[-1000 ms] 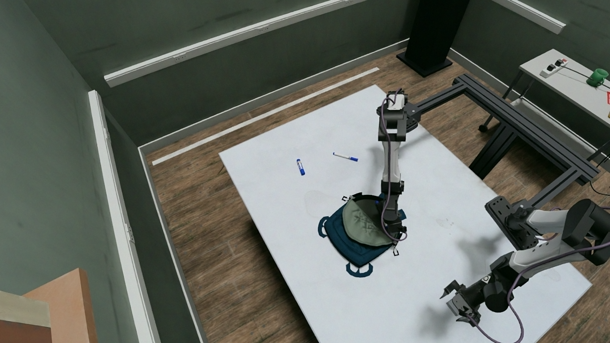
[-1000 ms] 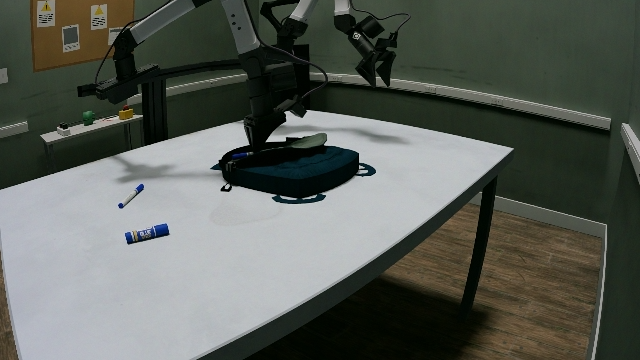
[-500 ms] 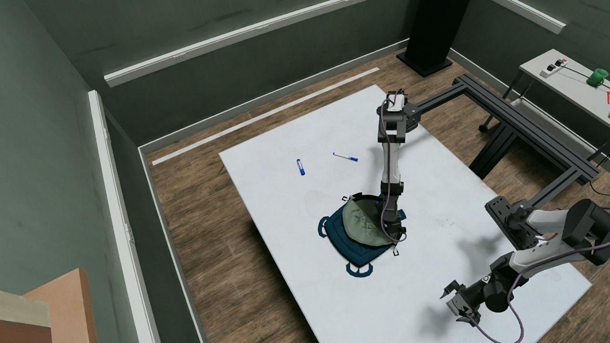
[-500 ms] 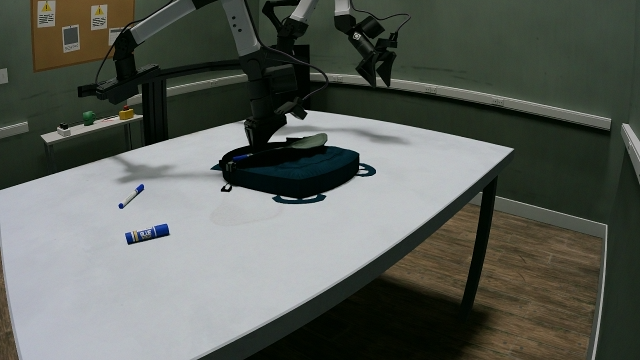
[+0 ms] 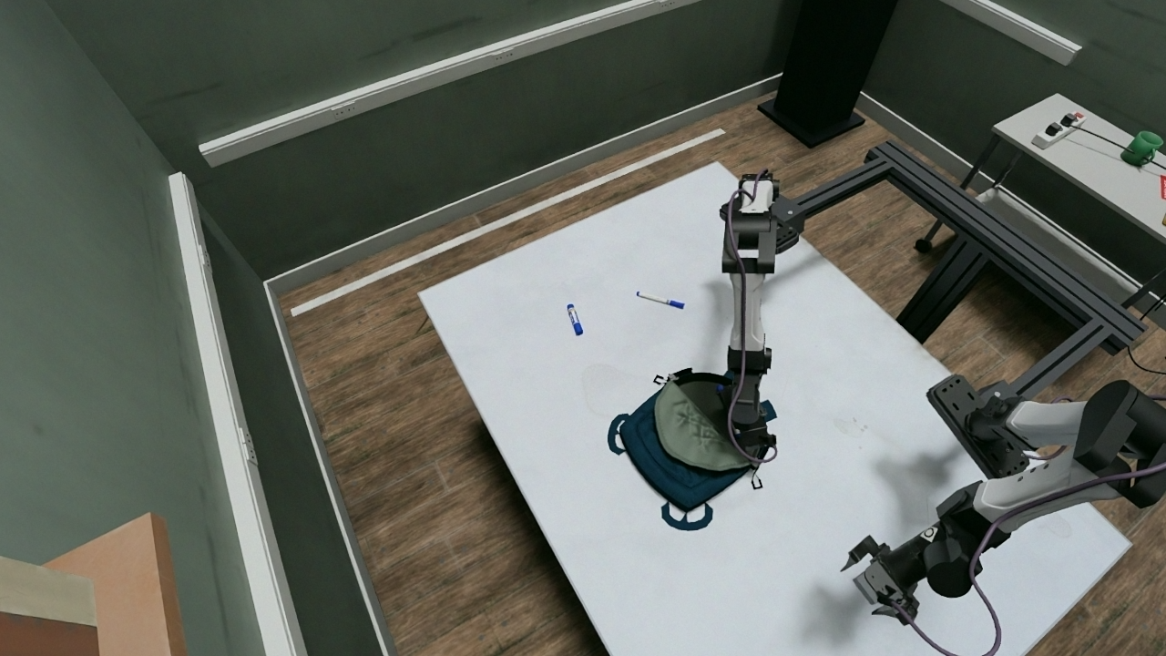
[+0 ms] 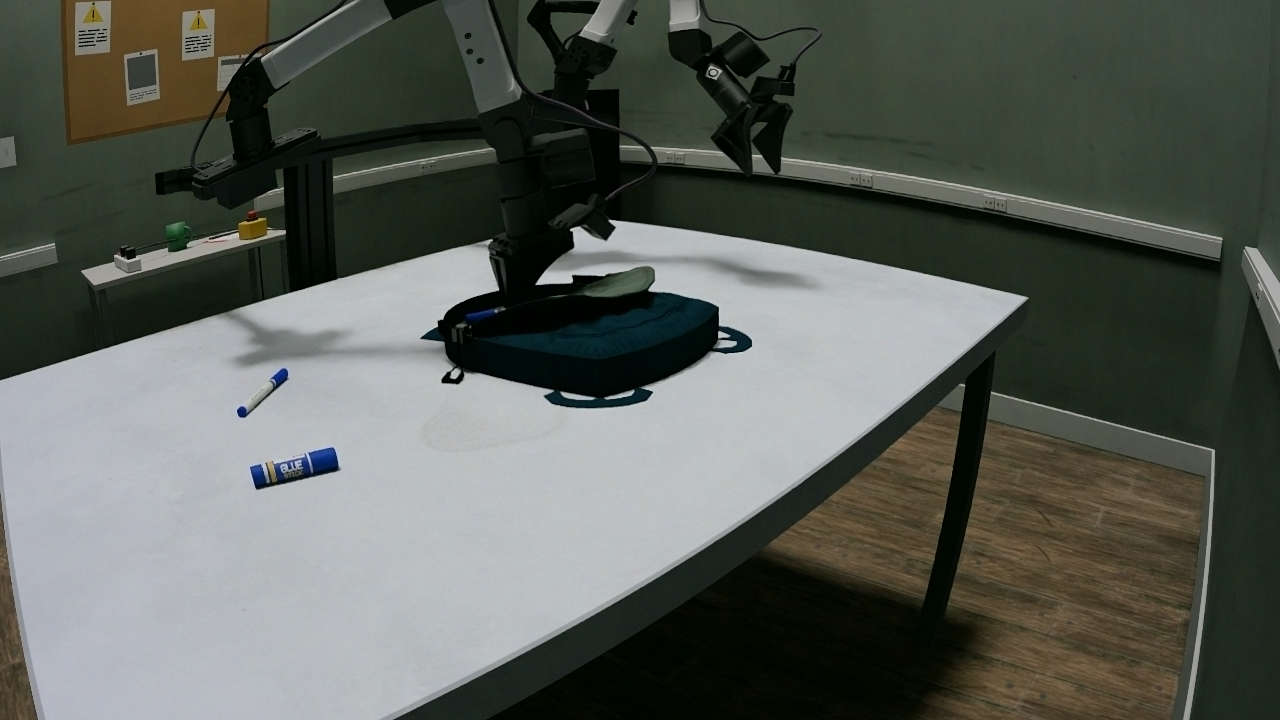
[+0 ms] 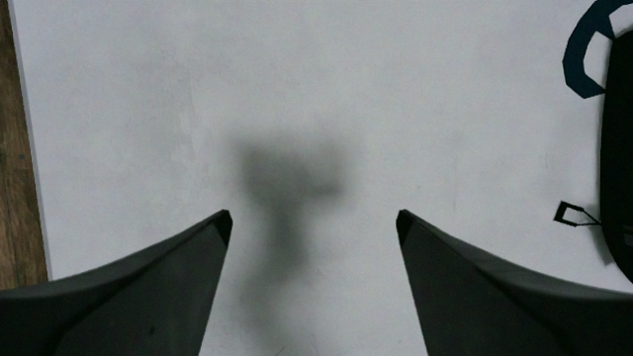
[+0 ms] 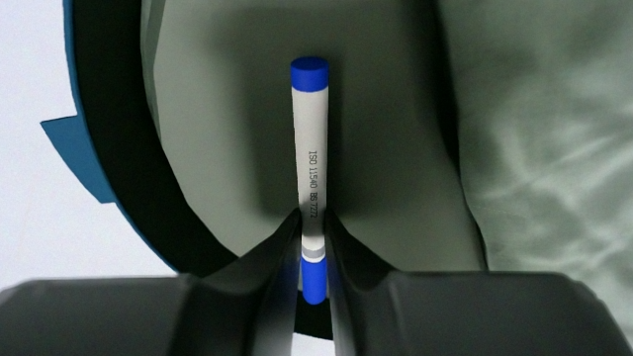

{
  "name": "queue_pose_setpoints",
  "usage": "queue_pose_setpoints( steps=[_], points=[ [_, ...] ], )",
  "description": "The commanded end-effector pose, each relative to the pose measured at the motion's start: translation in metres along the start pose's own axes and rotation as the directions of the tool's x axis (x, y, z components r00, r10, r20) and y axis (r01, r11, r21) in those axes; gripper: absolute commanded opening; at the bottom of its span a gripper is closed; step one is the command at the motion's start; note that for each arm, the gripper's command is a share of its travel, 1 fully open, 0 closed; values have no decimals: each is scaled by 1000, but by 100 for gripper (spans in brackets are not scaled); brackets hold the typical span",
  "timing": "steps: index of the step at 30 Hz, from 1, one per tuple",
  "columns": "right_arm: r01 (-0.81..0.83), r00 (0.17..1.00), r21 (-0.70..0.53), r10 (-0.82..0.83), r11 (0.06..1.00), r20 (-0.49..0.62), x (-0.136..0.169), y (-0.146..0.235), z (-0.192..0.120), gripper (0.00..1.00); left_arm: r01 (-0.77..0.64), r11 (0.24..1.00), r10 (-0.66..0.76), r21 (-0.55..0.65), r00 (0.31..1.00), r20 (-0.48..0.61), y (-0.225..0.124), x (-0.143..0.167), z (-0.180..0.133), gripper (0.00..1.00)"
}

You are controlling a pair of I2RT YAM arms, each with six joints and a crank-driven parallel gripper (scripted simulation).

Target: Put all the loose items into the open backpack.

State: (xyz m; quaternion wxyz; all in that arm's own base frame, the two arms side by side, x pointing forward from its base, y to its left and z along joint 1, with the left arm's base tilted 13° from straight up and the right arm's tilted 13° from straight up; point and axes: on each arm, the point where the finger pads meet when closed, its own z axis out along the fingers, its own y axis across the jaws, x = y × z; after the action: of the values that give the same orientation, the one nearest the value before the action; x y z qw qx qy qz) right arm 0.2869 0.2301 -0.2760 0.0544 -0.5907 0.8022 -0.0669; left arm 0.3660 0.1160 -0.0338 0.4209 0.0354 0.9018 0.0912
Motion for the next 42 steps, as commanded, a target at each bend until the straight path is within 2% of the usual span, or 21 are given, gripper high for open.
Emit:
queue_pose_setpoints(
  steps=[1, 42],
  points=[
    [2, 1000, -11, -2, 1000, 1, 8, 3, 13, 6, -3, 1000, 3, 0, 1000, 15, 0, -6, 0, 90],
    [3, 1000, -16, -3, 1000, -5, 15, 6, 12, 6, -3, 1000, 3, 0, 1000, 15, 0, -6, 0, 90]
  ],
)
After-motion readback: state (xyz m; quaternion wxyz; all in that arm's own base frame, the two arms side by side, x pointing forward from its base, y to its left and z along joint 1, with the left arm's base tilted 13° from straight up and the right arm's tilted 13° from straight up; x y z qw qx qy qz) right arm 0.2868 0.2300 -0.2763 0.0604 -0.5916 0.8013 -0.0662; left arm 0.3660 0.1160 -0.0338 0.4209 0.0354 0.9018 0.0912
